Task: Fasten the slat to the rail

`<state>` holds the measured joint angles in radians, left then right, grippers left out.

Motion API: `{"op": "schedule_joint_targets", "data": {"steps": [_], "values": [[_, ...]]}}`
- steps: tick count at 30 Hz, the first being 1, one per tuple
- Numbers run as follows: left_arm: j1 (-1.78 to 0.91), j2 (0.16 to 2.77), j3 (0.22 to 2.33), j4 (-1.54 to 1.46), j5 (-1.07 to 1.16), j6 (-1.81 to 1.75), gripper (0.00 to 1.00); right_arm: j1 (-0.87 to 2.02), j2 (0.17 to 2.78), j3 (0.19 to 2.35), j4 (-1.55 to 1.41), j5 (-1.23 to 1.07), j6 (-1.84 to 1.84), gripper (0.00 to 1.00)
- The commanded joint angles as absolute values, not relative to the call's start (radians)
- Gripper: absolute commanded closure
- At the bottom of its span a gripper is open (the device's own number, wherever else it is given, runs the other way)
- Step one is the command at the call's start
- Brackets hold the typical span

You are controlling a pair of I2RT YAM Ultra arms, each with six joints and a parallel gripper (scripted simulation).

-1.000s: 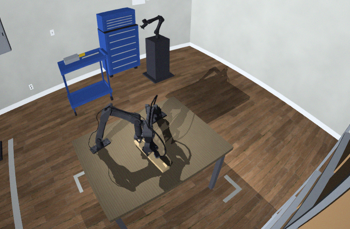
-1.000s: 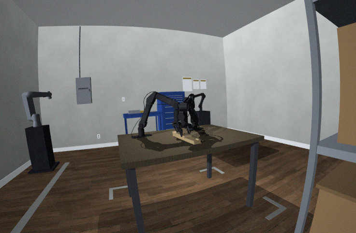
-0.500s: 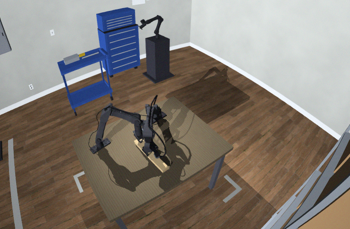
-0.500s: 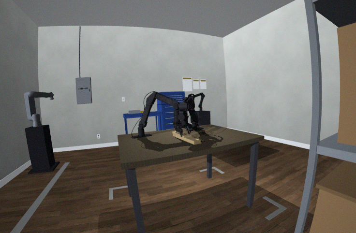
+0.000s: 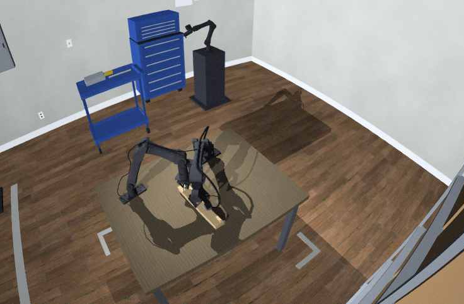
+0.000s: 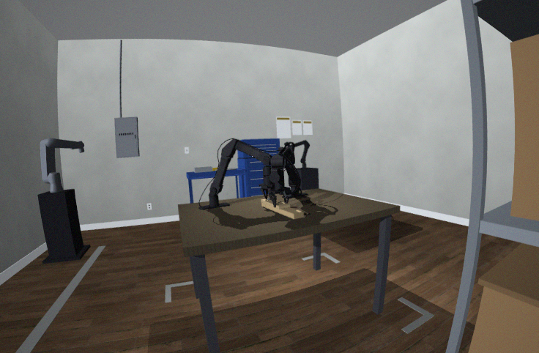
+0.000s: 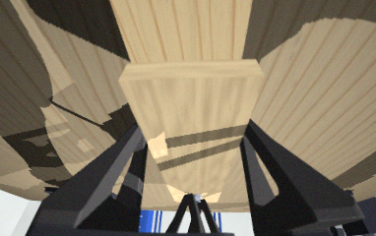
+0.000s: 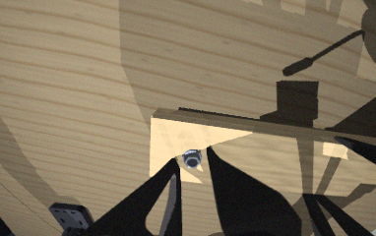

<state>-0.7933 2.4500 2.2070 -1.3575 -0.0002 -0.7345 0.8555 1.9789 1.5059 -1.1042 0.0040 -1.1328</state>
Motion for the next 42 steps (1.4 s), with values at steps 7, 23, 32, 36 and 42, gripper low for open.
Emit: {"op": "schedule_joint_targets", "data": {"steps": [7,23,32,36,42], "values": [[-0.793,2.441,2.211,-1.357,0.0,-0.735,0.28,0.854,1.958,1.521,-1.122,0.0,-1.248,0.66],[-0.793,2.441,2.211,-1.357,0.0,-0.735,0.28,0.854,1.958,1.522,-1.123,0.0,-1.249,0.66],[-0.793,2.441,2.211,-1.357,0.0,-0.735,0.28,0.855,1.972,1.51,-1.103,0.004,-1.241,0.82],[-0.793,2.441,2.211,-1.357,0.0,-0.735,0.28,0.855,1.972,1.51,-1.103,0.004,-1.241,0.87],[-0.793,2.441,2.211,-1.357,0.0,-0.735,0.28,0.855,1.972,1.51,-1.103,0.004,-1.241,0.88]]}}
